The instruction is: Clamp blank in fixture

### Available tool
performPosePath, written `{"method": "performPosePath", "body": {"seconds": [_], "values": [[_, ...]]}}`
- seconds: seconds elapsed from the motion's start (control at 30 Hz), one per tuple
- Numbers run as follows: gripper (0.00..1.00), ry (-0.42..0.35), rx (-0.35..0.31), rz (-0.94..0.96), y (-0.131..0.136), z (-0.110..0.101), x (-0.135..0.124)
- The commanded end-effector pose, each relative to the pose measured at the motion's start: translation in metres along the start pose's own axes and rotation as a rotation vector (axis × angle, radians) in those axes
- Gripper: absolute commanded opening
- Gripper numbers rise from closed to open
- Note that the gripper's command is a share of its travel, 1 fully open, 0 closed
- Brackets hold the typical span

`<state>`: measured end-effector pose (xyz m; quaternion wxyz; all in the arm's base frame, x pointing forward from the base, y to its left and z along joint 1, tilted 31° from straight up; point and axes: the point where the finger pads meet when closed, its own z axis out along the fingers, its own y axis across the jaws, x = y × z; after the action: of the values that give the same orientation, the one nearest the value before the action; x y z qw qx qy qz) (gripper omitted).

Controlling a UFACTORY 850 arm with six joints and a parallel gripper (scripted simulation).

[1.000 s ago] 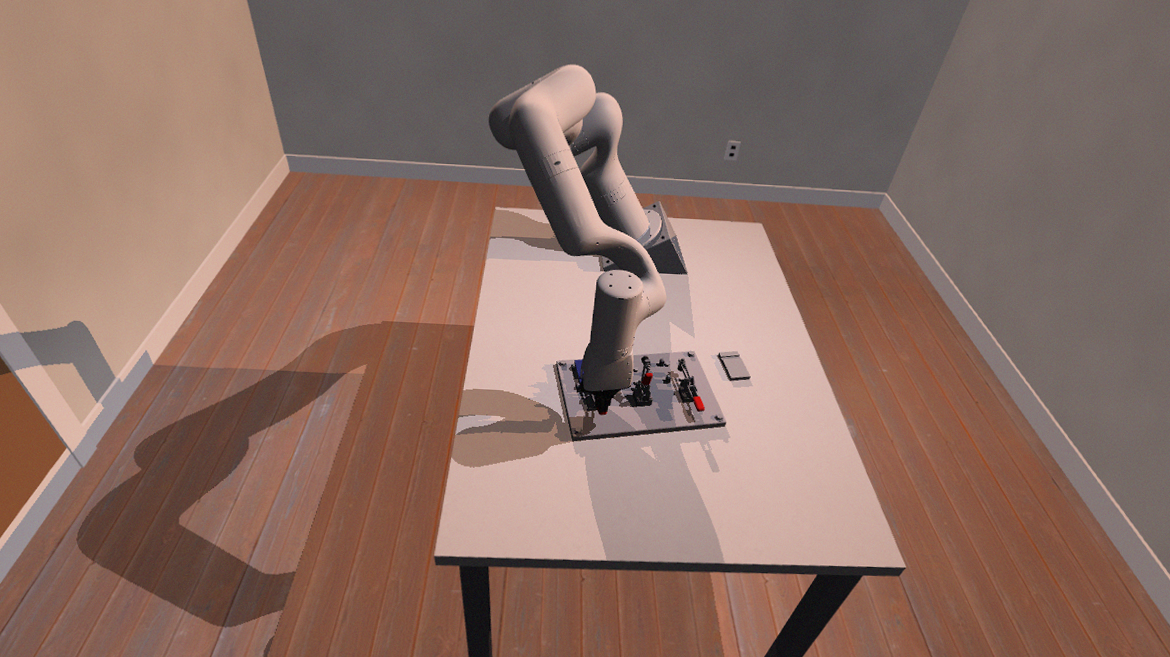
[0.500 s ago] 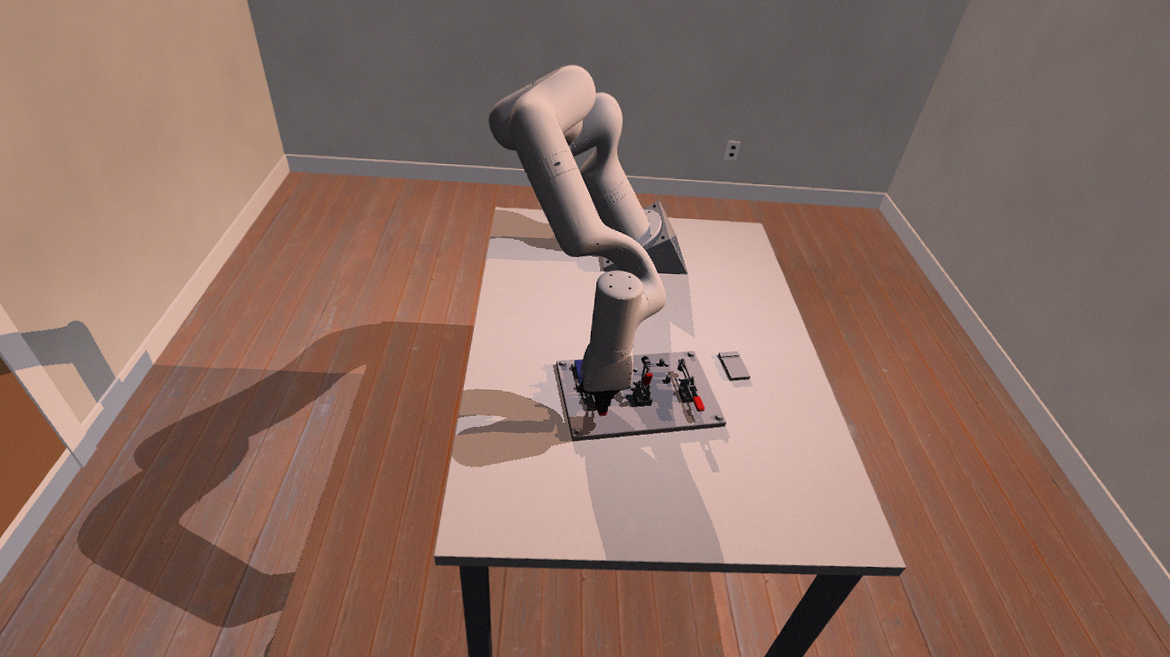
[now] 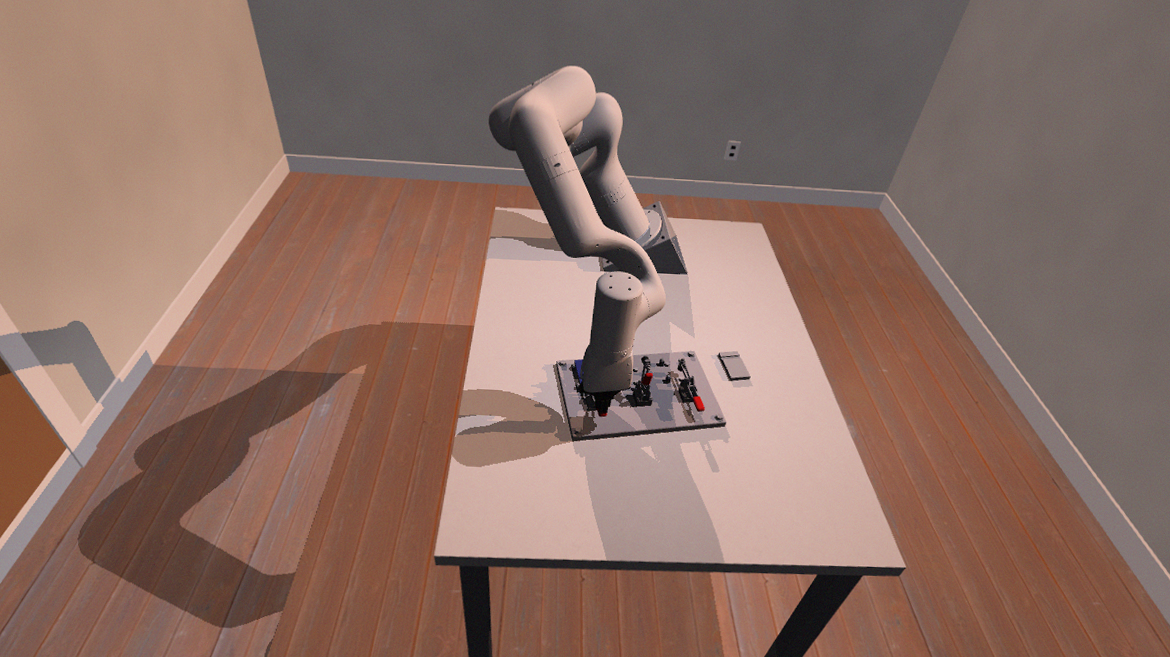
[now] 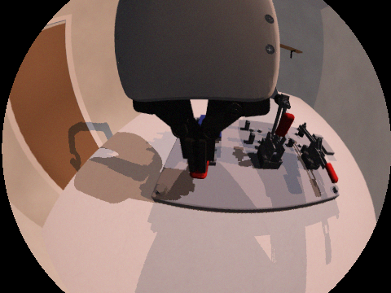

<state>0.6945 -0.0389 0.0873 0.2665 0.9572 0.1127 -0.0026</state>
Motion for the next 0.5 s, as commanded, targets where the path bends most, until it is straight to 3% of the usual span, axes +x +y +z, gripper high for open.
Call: {"method": "performPosePath", "body": {"seconds": [0.0,0.47], "values": [[0.00,0.002,0.000,0.000,0.0002,-0.0009,0.0007],[0.00,0.002,0.000,0.000,0.0002,0.0011,0.0007]]}}
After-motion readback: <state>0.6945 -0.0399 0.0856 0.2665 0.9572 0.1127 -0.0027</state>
